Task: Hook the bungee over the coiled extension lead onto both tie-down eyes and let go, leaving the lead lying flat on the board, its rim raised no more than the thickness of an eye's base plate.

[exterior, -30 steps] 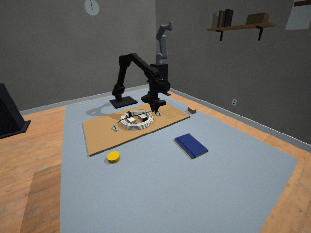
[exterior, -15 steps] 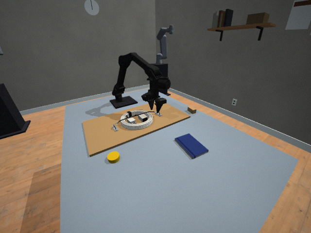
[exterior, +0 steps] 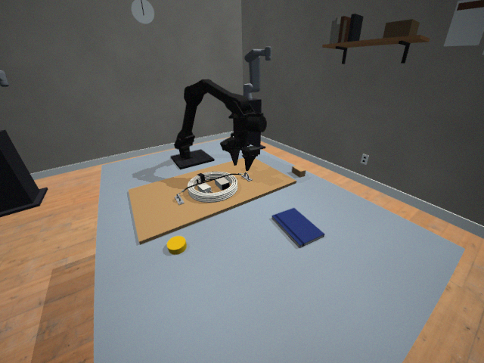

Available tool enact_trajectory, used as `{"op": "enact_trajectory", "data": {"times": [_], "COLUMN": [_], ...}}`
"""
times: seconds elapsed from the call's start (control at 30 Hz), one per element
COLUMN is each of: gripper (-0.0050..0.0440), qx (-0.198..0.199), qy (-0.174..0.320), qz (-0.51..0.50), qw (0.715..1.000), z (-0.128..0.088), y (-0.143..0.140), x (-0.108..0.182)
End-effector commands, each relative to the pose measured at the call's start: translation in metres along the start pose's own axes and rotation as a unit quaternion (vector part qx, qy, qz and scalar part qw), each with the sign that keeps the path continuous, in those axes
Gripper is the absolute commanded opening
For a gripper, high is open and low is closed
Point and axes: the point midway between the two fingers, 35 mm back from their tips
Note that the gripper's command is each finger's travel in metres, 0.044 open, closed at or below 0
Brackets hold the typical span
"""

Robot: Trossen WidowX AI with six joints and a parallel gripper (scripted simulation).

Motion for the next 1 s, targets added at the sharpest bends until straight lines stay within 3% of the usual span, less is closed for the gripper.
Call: {"op": "enact_trajectory", "data": {"times": [0.0,0.97], "gripper": [0.0440,0.0440], "qx": [-0.027,-0.020], "qy": [0.003,0.002], "qz": [0.003,0.003], "qw": [1.000,1.000], "z": [-0.027,-0.076], "y": [0.007,0.005], "x": [-0.003,-0.010]}}
Point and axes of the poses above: the point midway between the two fingers, 35 mm back from their tips, its own z axis out along the fingers, its own y axis across the jaws, x = y × z, and after that the axes turned 13 degrees about -z, right-handed
